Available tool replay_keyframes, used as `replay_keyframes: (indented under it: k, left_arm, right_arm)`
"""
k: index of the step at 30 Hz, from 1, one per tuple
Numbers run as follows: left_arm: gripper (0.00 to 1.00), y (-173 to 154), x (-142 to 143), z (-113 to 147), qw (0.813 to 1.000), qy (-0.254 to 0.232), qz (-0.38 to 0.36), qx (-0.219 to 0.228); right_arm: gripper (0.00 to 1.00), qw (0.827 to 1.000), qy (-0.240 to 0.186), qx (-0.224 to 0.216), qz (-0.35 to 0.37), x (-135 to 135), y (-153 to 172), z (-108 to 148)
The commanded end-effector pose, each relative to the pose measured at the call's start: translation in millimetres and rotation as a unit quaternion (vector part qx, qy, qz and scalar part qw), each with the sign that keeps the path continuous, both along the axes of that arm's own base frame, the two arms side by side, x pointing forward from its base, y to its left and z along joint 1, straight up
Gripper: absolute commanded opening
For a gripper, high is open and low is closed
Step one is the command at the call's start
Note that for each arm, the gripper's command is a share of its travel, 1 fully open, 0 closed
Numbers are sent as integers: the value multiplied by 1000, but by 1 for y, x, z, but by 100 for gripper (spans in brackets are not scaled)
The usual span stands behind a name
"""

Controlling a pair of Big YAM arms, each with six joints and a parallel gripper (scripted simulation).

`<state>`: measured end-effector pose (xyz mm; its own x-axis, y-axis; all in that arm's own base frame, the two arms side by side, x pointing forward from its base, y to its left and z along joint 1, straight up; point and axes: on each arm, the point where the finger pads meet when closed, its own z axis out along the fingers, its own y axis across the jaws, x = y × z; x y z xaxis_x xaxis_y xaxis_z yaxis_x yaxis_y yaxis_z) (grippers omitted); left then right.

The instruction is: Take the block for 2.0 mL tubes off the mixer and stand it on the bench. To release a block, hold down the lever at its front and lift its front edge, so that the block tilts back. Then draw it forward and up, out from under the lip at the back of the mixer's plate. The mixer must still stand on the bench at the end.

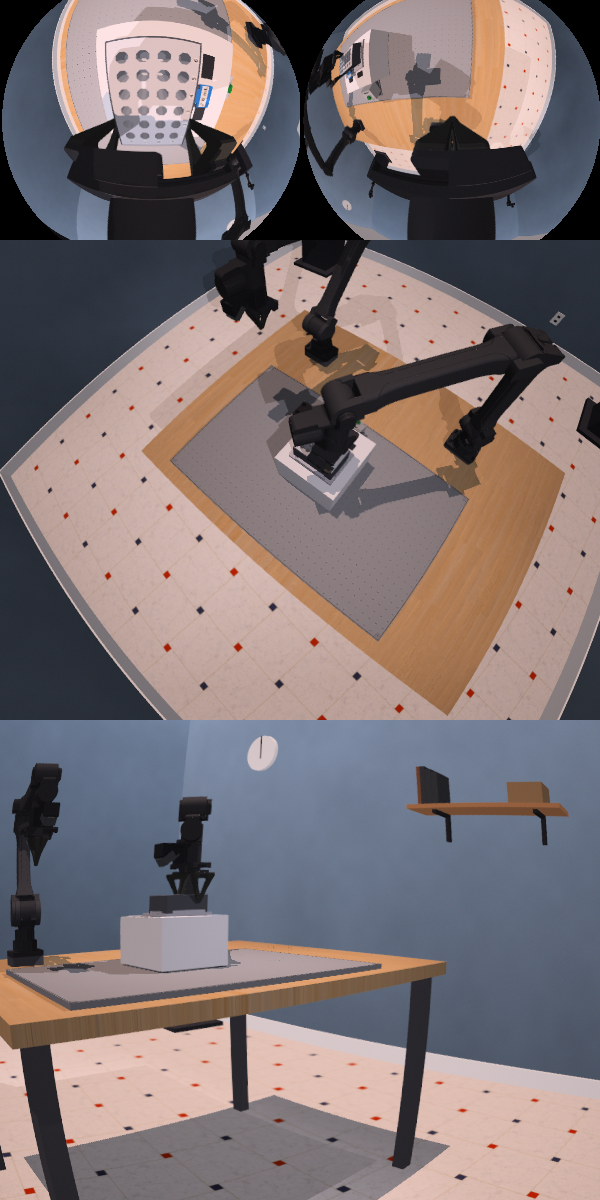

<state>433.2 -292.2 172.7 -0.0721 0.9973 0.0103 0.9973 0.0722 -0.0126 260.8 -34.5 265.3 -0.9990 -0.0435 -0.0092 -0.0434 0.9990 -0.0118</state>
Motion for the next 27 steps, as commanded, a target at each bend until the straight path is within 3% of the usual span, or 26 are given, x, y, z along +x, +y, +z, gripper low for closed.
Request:
replay_keyframes:
  k: [1,12,19,27]
  left_arm:
    - [0,5,6,16,1000,-14,7,-11]
    - [0,5,6,16,1000,-14,7,-11]
    - [0,5,6,16,1000,-14,7,-11]
    - [0,5,6,16,1000,-14,7,-11]
  right_arm:
    - [0,1000,-16,-2,-2,5,-2,16]
    - [0,1000,5,1,-2,-4,-1,-1]
    - [0,1000,-4,-1,-2,0,-2,6]
    - [0,993,-114,4,-2,-4,50,6]
